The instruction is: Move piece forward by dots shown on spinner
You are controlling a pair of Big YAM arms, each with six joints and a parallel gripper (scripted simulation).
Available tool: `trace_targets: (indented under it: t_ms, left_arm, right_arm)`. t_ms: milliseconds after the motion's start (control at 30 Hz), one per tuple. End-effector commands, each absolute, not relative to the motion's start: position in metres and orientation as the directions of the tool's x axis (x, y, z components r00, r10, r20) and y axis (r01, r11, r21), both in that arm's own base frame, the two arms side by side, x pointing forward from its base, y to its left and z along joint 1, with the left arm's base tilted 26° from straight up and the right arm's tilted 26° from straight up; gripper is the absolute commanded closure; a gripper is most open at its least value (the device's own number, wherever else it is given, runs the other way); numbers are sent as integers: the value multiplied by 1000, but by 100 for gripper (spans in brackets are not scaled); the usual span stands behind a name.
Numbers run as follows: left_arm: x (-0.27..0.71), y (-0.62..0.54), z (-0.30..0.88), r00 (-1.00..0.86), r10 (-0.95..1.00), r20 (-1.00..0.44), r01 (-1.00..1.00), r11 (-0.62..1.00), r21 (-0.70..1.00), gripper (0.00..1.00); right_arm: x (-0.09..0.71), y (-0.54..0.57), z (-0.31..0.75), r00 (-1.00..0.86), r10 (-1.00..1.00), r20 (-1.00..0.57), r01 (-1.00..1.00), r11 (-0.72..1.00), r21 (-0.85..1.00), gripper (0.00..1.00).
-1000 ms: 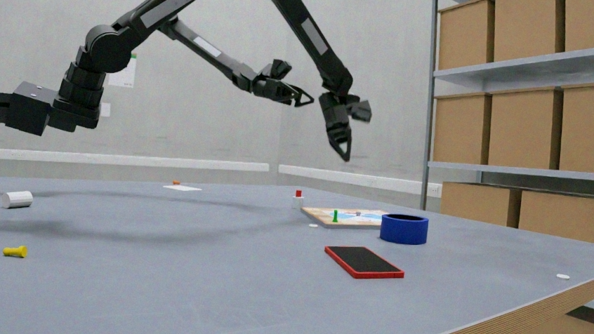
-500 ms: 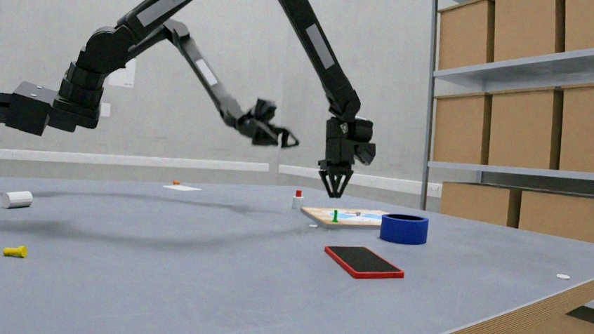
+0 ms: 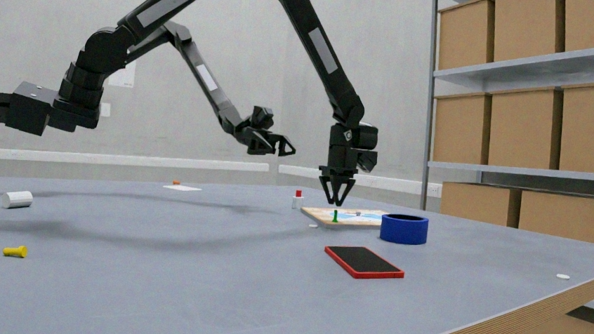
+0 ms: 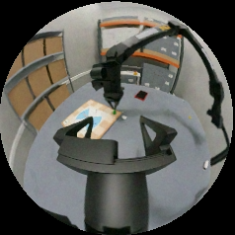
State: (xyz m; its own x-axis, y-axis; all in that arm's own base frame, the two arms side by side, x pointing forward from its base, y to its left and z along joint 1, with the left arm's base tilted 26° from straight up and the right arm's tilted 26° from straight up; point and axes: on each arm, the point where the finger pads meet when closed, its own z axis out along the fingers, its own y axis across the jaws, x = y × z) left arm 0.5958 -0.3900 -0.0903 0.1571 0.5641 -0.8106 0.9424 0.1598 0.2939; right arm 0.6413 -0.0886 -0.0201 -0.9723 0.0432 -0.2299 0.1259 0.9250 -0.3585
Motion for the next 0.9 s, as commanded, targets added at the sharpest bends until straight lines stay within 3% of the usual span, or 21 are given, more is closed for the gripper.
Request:
trace_targets:
  t_ms: [0, 500, 867]
  left_arm:
    - [609, -380, -97, 146, 554, -820, 936, 191, 296, 0]
    - [612, -372, -119, 104, 536, -838, 932, 242, 271, 0]
    - [625, -375, -100, 124, 509, -852, 917, 269, 294, 0]
  right_arm:
    - [664, -86, -15, -964, 15, -265, 112, 928, -355, 61]
    - [669, -103, -32, -963, 29, -266, 126, 926, -355, 61]
    - [672, -108, -45, -963, 29, -268, 126, 926, -355, 67]
